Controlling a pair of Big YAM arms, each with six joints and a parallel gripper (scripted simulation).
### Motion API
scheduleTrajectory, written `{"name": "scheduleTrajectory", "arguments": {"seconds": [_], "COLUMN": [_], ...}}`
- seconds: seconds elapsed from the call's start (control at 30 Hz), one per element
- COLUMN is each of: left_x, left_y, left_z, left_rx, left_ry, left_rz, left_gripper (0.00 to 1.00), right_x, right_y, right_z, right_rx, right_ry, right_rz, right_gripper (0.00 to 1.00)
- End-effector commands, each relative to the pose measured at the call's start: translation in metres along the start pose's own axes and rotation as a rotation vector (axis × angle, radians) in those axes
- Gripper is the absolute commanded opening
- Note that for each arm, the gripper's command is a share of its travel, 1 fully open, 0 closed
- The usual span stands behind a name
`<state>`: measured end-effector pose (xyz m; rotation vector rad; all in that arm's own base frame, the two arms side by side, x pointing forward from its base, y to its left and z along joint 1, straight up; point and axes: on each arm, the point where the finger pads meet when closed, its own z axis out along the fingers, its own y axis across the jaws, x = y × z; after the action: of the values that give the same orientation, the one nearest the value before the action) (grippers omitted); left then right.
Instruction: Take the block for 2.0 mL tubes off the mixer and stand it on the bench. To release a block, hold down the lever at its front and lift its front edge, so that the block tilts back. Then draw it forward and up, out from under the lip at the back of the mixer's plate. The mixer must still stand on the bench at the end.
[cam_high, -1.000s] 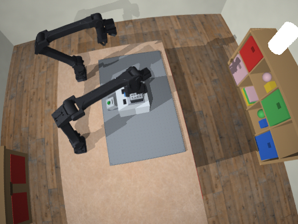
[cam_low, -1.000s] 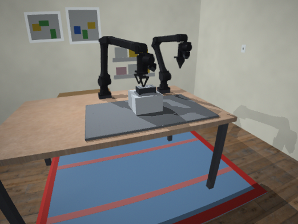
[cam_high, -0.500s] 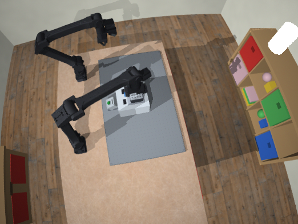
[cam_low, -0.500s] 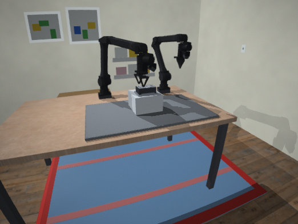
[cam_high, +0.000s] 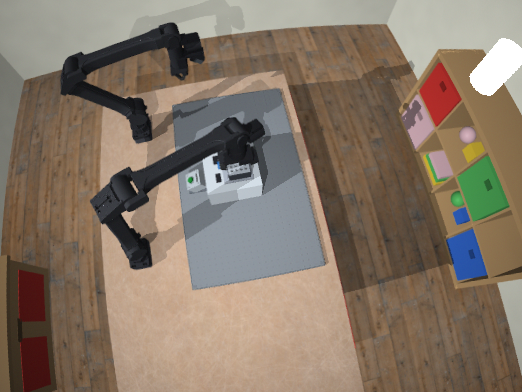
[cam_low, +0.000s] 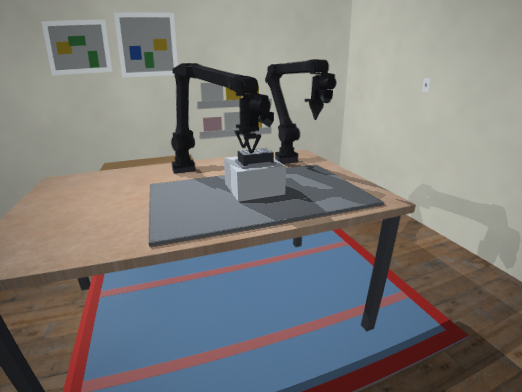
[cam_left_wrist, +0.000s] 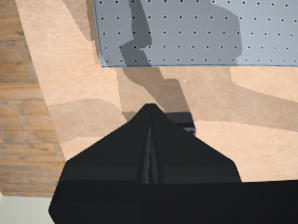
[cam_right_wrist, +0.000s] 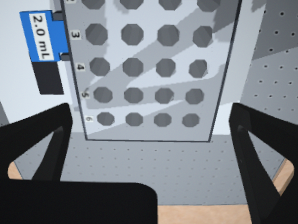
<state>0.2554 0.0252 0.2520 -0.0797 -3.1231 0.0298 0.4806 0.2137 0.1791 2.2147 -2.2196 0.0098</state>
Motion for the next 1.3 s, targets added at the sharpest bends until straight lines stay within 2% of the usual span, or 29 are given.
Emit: {"name": "scheduleTrajectory", "arguments": {"seconds": [0.0, 0.77, 1.27], "left_x": [-0.01, -0.009, -0.008], "left_y": [-0.001, -0.001, -0.001], "left_z": [-0.016, -0.016, -0.016], "left_rx": [-0.009, -0.008, -0.008], "left_ry": [-0.052, -0.053, -0.053], "left_rz": [0.003, 0.002, 0.002], "left_gripper": [0.0, 0.0, 0.0], "right_x": [-0.004, -0.003, -0.004], "right_y": [0.001, 0.002, 0.0], "right_z": [0.011, 0.028, 0.024], "right_rx": [-0.013, -0.026, -0.003], "right_ry": [0.005, 0.009, -0.002], "right_rz": [-0.011, -0.009, -0.007], "right_gripper": [1.0, 1.0, 1.0]}}
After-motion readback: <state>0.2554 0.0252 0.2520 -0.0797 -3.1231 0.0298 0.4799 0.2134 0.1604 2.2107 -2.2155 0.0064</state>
